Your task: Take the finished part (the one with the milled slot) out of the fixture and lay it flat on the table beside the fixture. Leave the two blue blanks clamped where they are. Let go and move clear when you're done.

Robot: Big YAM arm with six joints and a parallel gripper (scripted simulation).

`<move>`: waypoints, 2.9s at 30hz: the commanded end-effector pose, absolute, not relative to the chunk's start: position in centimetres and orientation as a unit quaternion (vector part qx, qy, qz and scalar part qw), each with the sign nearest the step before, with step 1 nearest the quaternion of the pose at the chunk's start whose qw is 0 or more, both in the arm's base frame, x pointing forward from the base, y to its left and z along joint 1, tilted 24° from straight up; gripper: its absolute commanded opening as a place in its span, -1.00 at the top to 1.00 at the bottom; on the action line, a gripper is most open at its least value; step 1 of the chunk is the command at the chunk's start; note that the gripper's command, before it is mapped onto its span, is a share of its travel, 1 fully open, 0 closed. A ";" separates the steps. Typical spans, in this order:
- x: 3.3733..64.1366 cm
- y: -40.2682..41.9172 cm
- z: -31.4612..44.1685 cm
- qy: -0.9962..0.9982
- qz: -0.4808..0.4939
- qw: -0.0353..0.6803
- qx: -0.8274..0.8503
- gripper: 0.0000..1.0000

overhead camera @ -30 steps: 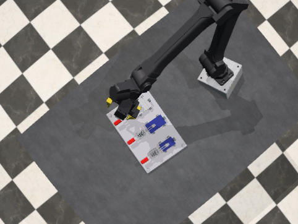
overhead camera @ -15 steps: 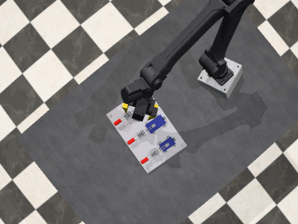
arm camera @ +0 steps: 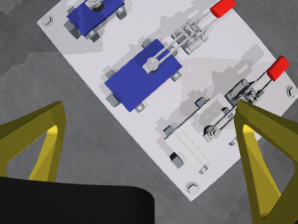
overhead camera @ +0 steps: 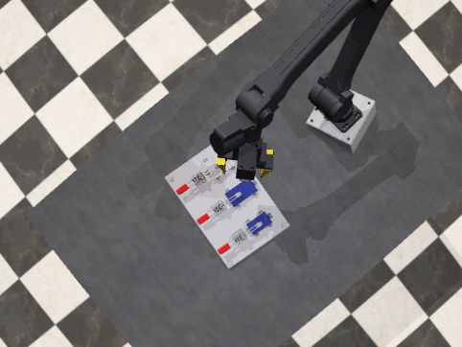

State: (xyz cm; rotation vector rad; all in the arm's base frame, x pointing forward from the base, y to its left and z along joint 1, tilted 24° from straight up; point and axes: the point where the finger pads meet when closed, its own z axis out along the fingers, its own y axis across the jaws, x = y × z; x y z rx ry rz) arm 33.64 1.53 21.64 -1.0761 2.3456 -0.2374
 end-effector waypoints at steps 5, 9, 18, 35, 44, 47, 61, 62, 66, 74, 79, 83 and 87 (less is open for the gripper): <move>33.4 1.2 20.5 0.875 -0.084 0.254 -0.403 -1.00; 33.4 1.2 20.4 0.876 -0.084 0.252 -0.403 -1.00; 33.3 1.0 20.1 0.877 -0.084 0.250 -0.402 -1.00; 33.3 1.0 20.1 0.878 -0.084 0.248 -0.401 -1.00; 33.4 1.0 20.1 0.878 -0.084 0.248 -0.401 -1.00; 33.4 1.0 20.1 0.878 -0.084 0.248 -0.401 -1.00; 33.4 1.0 20.1 0.878 -0.084 0.248 -0.401 -1.00; 33.4 1.0 20.1 0.878 -0.084 0.248 -0.401 -1.00; 33.4 1.0 20.1 0.878 -0.084 0.248 -0.401 -1.00; 33.4 1.0 20.1 0.878 -0.084 0.249 -0.401 -1.00; 33.4 1.0 20.1 0.878 -0.084 0.249 -0.401 -1.00; 33.4 1.0 20.1 0.878 -0.084 0.249 -0.401 -1.00; 33.4 1.0 20.1 0.878 -0.084 0.249 -0.401 -1.00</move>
